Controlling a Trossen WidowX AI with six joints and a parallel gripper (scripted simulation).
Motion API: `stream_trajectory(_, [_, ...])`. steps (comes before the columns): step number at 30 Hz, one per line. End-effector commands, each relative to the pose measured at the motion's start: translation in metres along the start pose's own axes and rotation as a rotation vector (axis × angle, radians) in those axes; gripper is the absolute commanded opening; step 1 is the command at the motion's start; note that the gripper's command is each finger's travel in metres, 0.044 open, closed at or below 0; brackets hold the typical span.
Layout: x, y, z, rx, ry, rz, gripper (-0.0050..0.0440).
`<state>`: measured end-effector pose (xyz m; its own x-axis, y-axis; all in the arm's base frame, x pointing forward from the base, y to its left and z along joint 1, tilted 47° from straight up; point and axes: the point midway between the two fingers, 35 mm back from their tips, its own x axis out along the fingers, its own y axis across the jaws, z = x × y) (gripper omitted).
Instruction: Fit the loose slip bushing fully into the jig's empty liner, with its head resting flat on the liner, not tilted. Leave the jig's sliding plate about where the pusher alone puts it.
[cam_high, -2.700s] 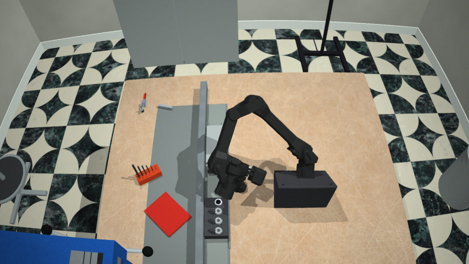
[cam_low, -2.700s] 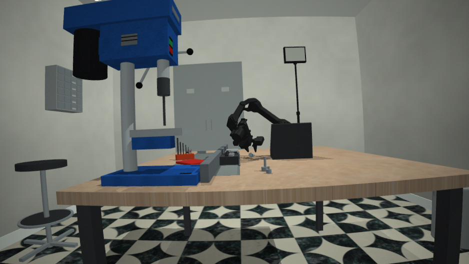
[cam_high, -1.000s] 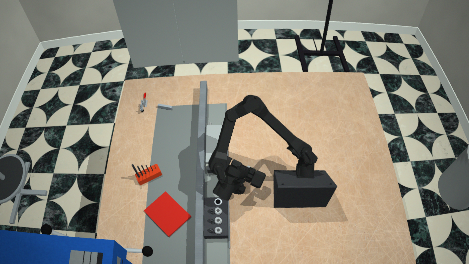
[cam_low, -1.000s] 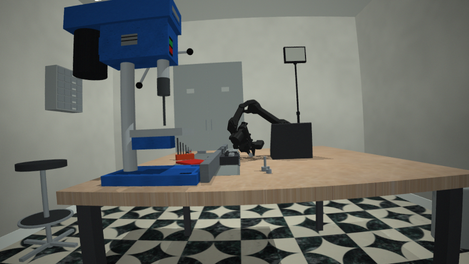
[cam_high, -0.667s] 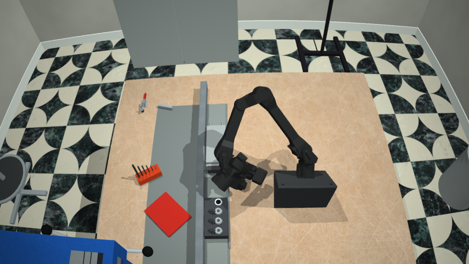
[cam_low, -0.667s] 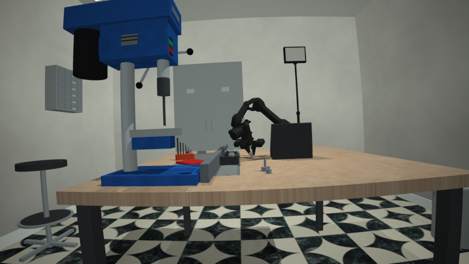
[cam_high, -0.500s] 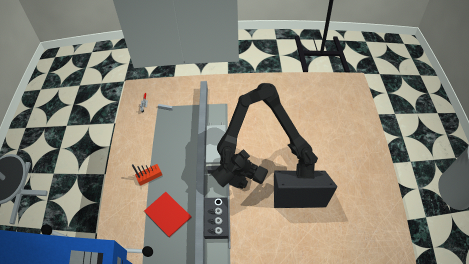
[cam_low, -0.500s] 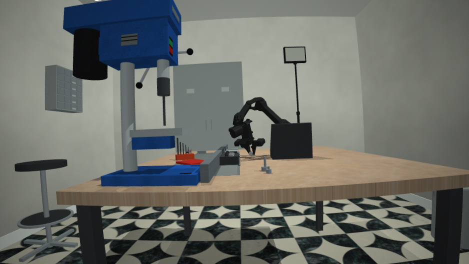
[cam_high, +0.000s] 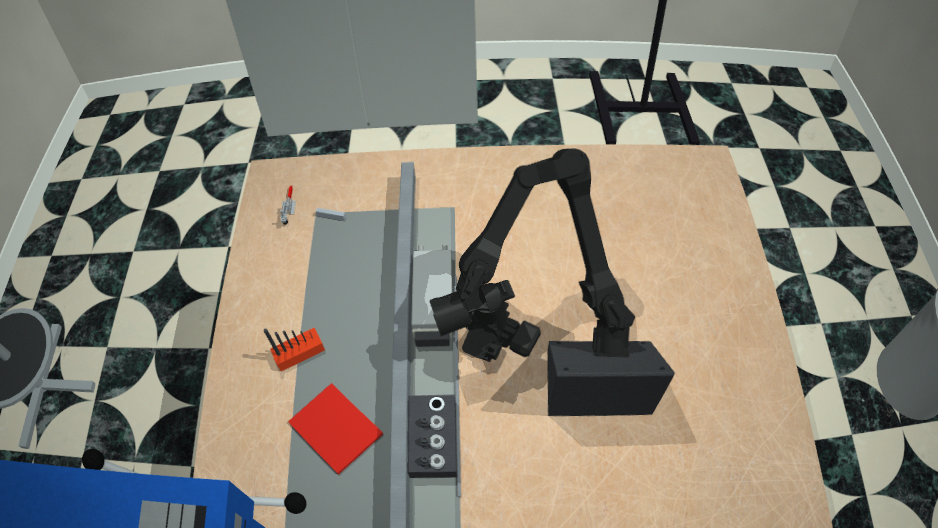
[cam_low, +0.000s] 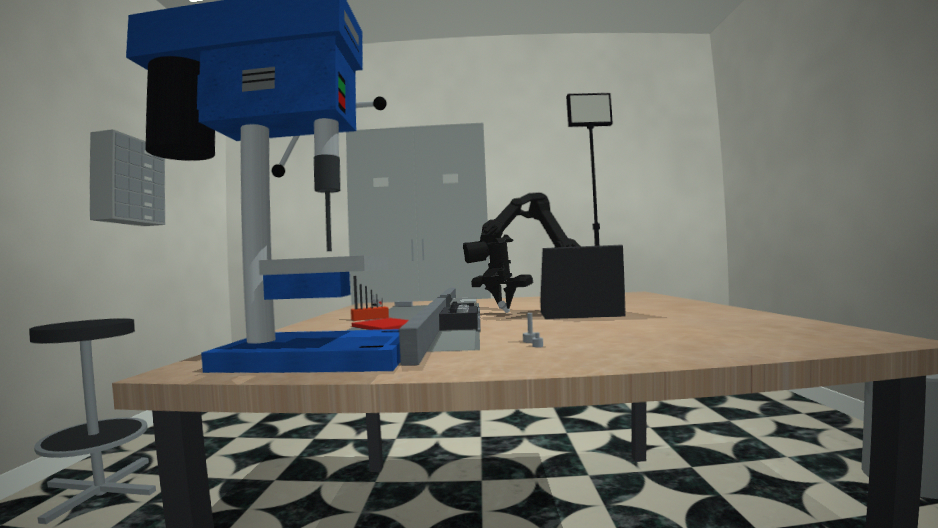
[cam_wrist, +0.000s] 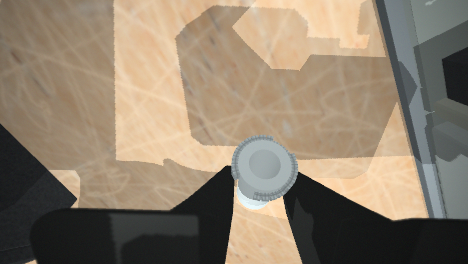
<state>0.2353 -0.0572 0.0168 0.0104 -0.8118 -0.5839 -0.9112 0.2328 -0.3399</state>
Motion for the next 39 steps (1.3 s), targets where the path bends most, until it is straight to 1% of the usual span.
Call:
stream_trajectory(1, [-0.002,0.0,-0.005,0.001,-0.076,-0.005,0.0112])
stream_trajectory(13, [-0.002,-0.001,-0.016,0.0,-0.284,-0.007,0.0112])
stream_trajectory(15, [-0.002,-0.001,-0.016,0.0,-0.284,-0.007,0.0112])
stream_trajectory(30, [0.0,-0.001,-0.029,0.0,-0.543,-0.01,0.0112])
stream_trajectory(32, [0.0,-0.001,-0.029,0.0,-0.543,-0.01,0.0112])
stream_trajectory(39, [0.003,-0.001,-0.035,-0.001,-0.664,-0.011,0.0112])
